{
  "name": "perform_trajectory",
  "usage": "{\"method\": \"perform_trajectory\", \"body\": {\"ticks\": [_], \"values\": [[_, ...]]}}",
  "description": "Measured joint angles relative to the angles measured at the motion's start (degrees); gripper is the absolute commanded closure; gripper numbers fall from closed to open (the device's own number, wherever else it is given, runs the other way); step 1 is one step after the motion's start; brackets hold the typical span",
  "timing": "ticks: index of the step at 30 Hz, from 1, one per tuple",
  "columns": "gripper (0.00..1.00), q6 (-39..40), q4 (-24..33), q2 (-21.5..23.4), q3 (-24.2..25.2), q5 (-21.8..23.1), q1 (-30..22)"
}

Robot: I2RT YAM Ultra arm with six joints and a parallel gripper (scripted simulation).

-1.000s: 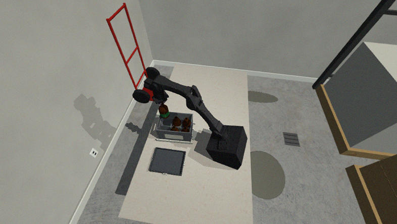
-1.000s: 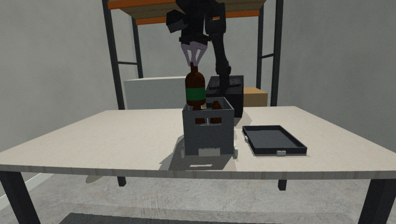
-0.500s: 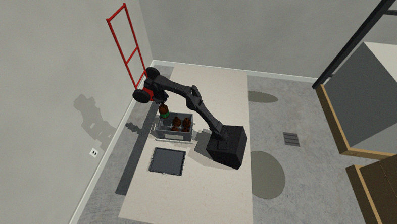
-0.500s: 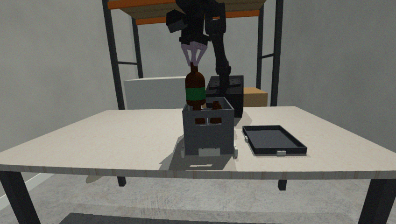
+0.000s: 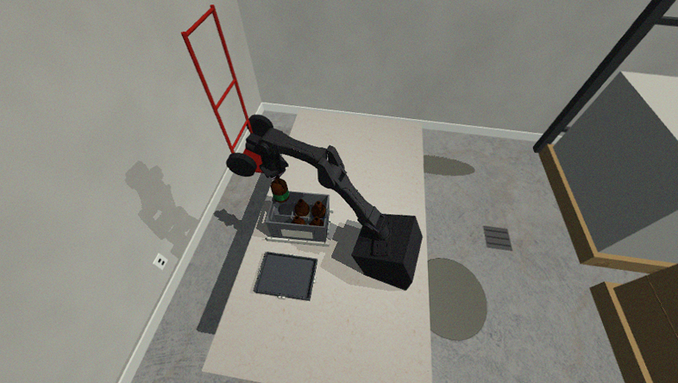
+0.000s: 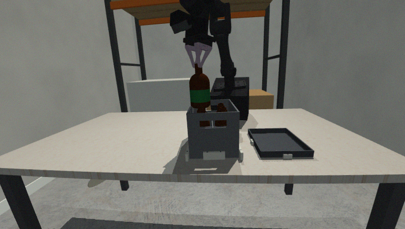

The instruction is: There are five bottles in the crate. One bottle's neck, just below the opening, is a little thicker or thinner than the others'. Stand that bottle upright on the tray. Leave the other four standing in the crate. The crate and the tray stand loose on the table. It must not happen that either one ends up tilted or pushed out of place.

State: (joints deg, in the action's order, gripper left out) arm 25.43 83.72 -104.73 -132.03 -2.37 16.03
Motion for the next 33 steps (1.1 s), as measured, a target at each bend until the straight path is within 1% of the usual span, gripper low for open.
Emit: {"method": "perform_trajectory", "body": {"ticks": [16, 33], "values": [[1.0, 0.44, -0.15, 0.02, 0.85, -0.13, -0.83], [1.0, 1.6, -0.9, 1.7, 3.78, -0.83, -2.36]]}}
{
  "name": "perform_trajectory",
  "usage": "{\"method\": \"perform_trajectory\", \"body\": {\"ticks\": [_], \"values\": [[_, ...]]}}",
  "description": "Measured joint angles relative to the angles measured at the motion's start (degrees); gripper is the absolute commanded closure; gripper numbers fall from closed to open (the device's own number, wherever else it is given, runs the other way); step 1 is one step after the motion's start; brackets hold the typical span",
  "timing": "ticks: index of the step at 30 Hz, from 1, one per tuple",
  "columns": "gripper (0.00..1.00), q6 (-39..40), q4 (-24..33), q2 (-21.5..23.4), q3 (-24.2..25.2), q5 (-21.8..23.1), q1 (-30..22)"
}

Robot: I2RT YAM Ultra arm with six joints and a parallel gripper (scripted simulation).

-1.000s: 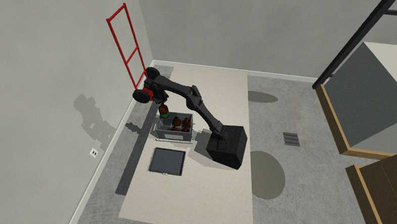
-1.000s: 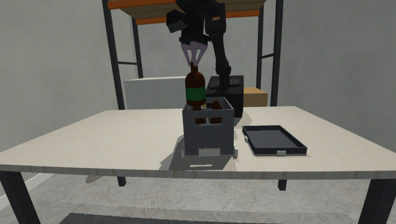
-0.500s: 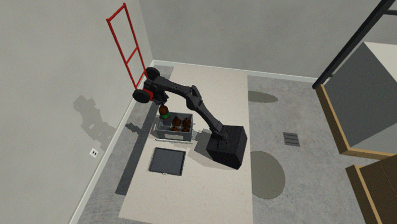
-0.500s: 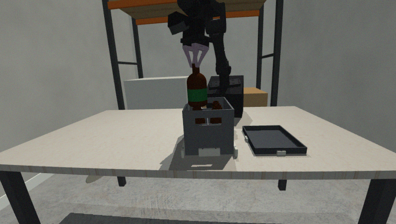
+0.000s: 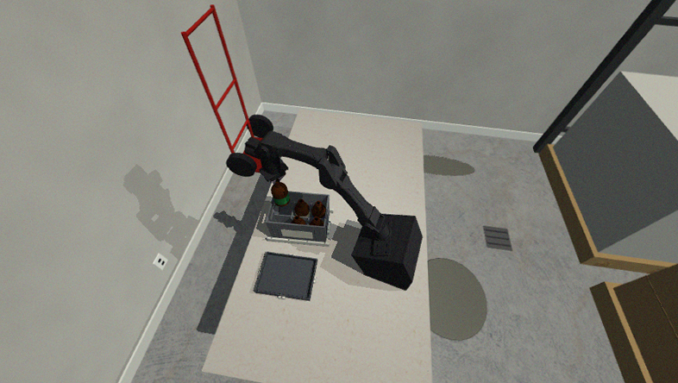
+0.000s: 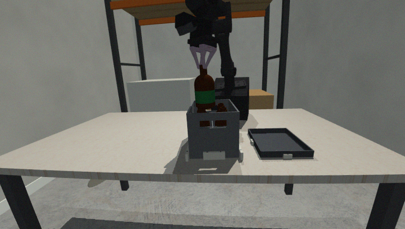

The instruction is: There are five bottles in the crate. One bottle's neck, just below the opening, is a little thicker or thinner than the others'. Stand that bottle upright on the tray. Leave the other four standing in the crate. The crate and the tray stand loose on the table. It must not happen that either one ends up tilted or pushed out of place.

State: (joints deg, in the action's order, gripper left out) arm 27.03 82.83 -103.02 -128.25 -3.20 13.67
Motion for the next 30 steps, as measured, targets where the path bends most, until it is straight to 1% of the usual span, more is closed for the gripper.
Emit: {"method": "perform_trajectory", "body": {"ticks": [14, 19, 30], "values": [[1.0, 1.75, -1.31, 2.19, 3.96, -1.22, -2.34], [1.0, 2.43, -1.66, 2.82, 4.59, -1.64, -3.08], [1.0, 4.9, -2.8, 5.14, 9.01, -3.3, -6.38]]}}
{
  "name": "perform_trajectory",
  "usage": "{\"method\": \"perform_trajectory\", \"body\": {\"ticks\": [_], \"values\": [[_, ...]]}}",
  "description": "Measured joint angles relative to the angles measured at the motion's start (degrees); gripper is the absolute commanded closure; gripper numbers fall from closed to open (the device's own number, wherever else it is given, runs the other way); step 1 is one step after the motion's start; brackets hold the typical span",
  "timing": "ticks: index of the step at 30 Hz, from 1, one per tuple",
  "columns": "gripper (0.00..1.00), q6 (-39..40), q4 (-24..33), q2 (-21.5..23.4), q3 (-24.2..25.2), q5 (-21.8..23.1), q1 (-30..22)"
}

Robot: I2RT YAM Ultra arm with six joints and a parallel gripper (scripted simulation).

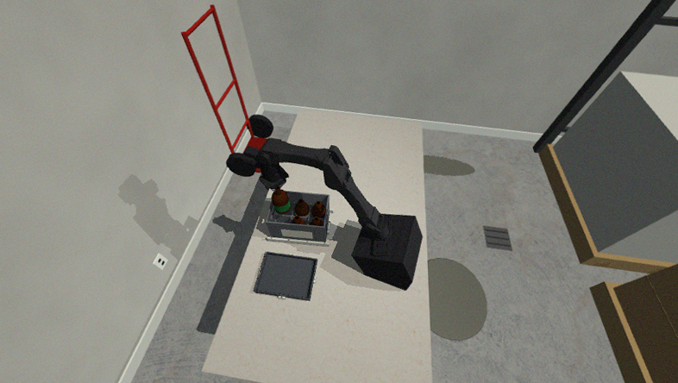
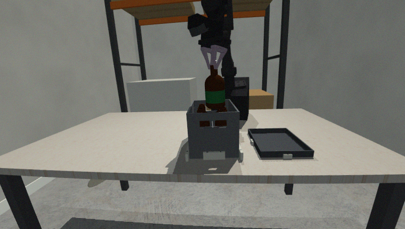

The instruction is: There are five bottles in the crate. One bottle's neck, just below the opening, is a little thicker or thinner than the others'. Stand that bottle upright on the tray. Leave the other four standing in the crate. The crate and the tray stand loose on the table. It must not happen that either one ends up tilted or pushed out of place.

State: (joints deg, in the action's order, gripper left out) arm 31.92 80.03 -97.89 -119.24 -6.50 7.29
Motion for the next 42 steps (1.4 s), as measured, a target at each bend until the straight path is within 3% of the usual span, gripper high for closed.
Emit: {"method": "perform_trajectory", "body": {"ticks": [42], "values": [[1.0, 13.77, -2.56, 6.14, 10.12, -8.68, -16.06]]}}
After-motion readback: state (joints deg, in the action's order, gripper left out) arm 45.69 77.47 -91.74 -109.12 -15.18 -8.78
